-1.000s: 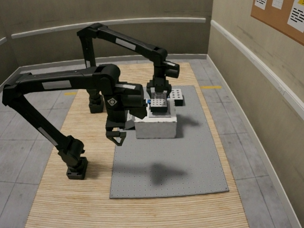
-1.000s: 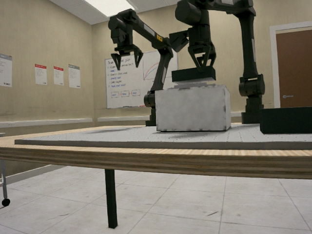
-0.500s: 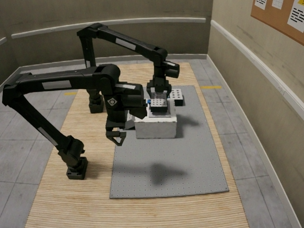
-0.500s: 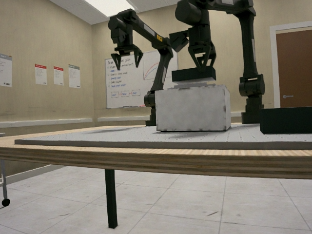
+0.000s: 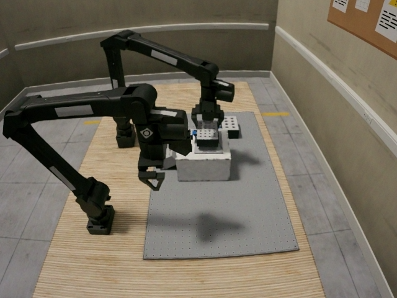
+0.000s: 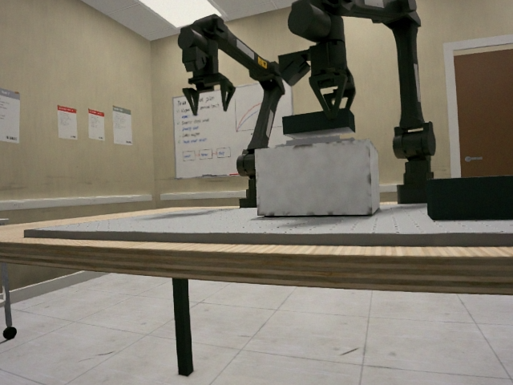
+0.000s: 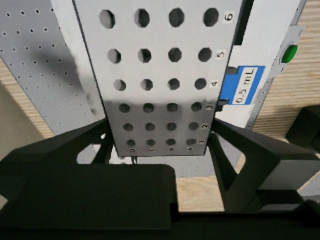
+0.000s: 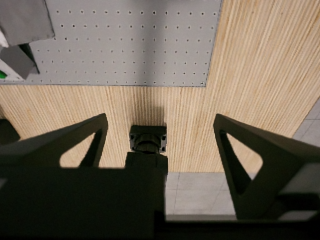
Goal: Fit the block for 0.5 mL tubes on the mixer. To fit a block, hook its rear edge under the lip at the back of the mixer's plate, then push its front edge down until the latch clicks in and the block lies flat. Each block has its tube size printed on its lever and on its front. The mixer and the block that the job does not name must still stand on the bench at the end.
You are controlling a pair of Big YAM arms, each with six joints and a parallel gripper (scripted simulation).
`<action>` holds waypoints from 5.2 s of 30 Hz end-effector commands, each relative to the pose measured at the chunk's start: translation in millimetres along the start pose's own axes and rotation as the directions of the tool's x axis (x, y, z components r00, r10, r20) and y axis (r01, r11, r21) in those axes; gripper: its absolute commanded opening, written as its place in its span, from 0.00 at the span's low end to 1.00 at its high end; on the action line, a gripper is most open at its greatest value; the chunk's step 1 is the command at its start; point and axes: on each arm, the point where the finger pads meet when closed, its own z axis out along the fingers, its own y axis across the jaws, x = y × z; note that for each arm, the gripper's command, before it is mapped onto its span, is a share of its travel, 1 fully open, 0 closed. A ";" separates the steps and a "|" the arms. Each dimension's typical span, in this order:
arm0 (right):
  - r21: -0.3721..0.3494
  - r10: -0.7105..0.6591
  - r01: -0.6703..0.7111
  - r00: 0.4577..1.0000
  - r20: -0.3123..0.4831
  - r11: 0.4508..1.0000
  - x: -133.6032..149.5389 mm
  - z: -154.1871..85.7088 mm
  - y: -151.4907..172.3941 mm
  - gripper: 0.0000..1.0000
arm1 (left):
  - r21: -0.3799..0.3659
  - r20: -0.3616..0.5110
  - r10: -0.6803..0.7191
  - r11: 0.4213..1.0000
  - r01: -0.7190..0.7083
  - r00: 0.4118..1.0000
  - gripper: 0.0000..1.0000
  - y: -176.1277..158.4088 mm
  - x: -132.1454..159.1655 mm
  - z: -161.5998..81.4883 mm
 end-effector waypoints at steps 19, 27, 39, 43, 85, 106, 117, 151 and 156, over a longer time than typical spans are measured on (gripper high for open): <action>0.003 0.018 -0.018 1.000 0.014 1.000 -2.8 -9.7 -2.0 1.00 | 0.029 0.069 0.020 0.999 -0.022 0.997 0.00 31.1 -10.0 -48.8; 0.003 0.018 -0.018 1.000 0.013 1.000 -2.7 -9.4 -2.1 1.00 | 0.004 0.072 -0.006 1.000 0.006 0.997 0.00 37.5 -7.9 -50.5; 0.003 0.018 -0.018 1.000 0.012 1.000 -2.4 -8.9 -2.1 1.00 | 0.040 0.061 0.025 0.999 -0.027 0.998 0.00 33.4 -16.7 -36.1; 0.003 0.018 -0.018 1.000 0.011 1.000 -2.4 -8.8 -2.1 1.00 | 0.031 0.063 0.028 0.999 -0.030 0.998 0.00 35.3 -17.8 -35.0; 0.004 0.020 -0.020 1.000 0.007 1.000 -1.7 -7.2 -2.2 1.00 | 0.033 0.062 -0.011 0.999 0.009 0.998 0.00 28.0 -6.4 -28.7; 0.005 0.021 -0.021 1.000 0.004 1.000 -1.3 -6.4 -2.2 1.00 | 0.001 0.072 0.010 1.000 -0.010 0.997 0.00 35.4 -18.1 -39.8; 0.005 0.021 -0.021 1.000 0.003 1.000 -1.2 -6.0 -2.2 1.00 | 0.023 0.065 -0.013 1.000 0.011 0.998 0.00 36.9 -7.2 -37.8; 0.004 0.021 -0.021 1.000 -0.001 1.000 -0.7 -4.8 -2.0 1.00 | 0.021 0.067 -0.010 1.000 0.008 0.998 0.00 42.3 -10.0 -28.1; 0.004 0.021 -0.021 1.000 -0.001 1.000 -0.6 -4.6 -1.9 1.00 | 0.036 0.061 -0.010 0.999 0.007 0.998 0.00 38.4 -9.0 -28.0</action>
